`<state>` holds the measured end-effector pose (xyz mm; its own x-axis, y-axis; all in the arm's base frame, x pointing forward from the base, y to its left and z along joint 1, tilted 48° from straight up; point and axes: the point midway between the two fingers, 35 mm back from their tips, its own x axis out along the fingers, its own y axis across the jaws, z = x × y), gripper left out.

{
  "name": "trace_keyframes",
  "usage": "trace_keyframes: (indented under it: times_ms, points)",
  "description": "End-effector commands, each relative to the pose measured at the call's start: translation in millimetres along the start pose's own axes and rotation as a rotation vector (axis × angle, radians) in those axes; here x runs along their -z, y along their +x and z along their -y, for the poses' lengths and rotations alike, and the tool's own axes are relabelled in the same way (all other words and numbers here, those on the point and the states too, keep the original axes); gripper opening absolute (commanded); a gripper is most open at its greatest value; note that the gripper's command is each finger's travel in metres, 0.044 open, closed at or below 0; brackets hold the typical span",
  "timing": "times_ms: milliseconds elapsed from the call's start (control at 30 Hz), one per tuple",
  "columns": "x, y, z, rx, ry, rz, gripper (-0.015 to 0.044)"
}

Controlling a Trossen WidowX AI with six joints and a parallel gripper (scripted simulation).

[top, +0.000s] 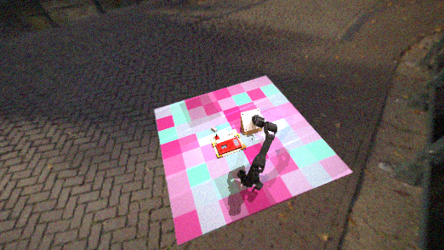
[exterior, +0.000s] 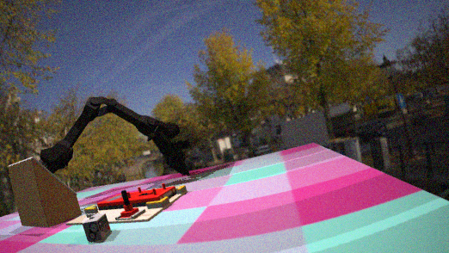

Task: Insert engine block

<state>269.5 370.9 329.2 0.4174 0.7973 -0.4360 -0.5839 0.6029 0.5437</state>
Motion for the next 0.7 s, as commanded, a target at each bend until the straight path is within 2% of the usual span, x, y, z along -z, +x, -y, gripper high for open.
trace_keyframes:
  times_ms: [0, 133, 333, 667]
  points:
    - [-10, 4, 35, 0.068, 0.007, 0.008, 0.0440]
    - [-9, -6, 66, 0.159, 0.026, 0.011, 0.0440]
    - [-11, 1, 118, 0.233, -0.018, -0.045, 0.0440]
    - [5, -4, 267, 0.373, -0.112, -0.244, 0.0440]
